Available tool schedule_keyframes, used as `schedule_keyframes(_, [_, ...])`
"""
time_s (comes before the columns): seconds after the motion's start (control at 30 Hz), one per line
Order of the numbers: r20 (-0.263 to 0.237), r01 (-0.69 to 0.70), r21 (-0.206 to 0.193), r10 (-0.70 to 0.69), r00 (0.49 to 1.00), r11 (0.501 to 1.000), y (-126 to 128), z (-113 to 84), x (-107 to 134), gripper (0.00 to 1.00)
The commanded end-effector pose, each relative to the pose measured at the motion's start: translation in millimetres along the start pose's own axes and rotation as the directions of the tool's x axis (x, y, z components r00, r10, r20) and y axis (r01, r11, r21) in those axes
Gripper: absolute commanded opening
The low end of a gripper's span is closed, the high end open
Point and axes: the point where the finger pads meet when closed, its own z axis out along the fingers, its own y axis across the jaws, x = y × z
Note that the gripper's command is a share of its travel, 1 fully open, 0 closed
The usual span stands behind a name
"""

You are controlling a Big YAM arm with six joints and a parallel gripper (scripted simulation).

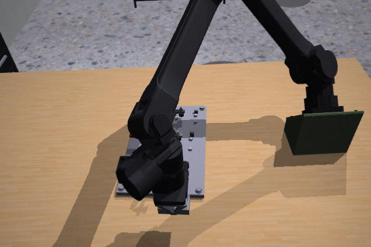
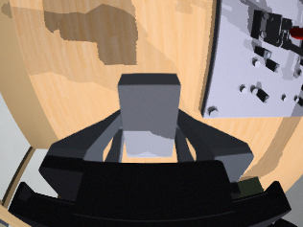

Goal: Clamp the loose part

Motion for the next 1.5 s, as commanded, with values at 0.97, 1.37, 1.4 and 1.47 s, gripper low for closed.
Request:
schedule_keyframes(0.97, [0.029, -0.011, -0.023, 0.012, 0.999, 1.000, -88, -3.3, -9, 0.00])
schedule_keyframes(1.37, [0.020, -0.020, -0.020, 0.020, 1.000, 1.000, -129, 4.4, -10, 0.00])
schedule_keyframes(1.4, [0.038, -0.003, -0.022, 0.004, 0.999, 1.000, -125, -2.8, -7, 0.00])
schedule_keyframes(1.47, [0.048, -0.010, -0.031, 0.012, 0.999, 0.999, -127, -7.4, -14, 0.00])
